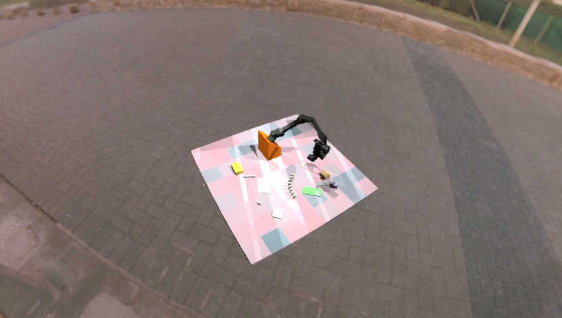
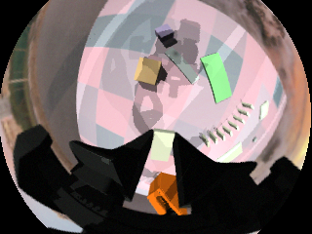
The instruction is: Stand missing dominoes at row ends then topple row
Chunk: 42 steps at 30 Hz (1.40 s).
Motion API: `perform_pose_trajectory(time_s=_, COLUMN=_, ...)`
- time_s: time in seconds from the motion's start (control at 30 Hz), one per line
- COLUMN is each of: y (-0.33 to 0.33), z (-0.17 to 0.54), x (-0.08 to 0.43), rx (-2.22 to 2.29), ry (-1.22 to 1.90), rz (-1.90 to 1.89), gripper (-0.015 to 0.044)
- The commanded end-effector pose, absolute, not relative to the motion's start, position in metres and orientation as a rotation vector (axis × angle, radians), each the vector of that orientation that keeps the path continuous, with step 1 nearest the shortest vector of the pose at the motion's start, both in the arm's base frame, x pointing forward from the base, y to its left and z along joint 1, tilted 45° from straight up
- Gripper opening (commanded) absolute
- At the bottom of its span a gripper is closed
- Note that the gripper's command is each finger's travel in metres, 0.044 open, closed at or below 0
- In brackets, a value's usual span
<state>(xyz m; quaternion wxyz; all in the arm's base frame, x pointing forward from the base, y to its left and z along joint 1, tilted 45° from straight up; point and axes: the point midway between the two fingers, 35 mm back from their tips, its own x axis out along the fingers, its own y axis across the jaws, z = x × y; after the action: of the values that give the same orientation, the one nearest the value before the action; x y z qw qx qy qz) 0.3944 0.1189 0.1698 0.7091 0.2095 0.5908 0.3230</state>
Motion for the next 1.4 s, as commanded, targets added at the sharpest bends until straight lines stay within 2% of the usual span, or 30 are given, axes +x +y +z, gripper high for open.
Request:
perform_pose_trajectory(time_s=0.0, y=0.135, z=0.187, x=0.404, rx=0.508, ry=1.336, rz=0.682, gripper=0.0107)
perform_pose_trajectory(time_s=0.43, y=0.14, z=0.167, x=0.416, rx=0.445, ry=1.281, rz=0.637, gripper=0.0107)
perform_pose_trajectory(time_s=1.37, y=0.169, z=0.106, x=0.462, rx=0.295, ry=0.892, rz=0.411, gripper=0.0107)
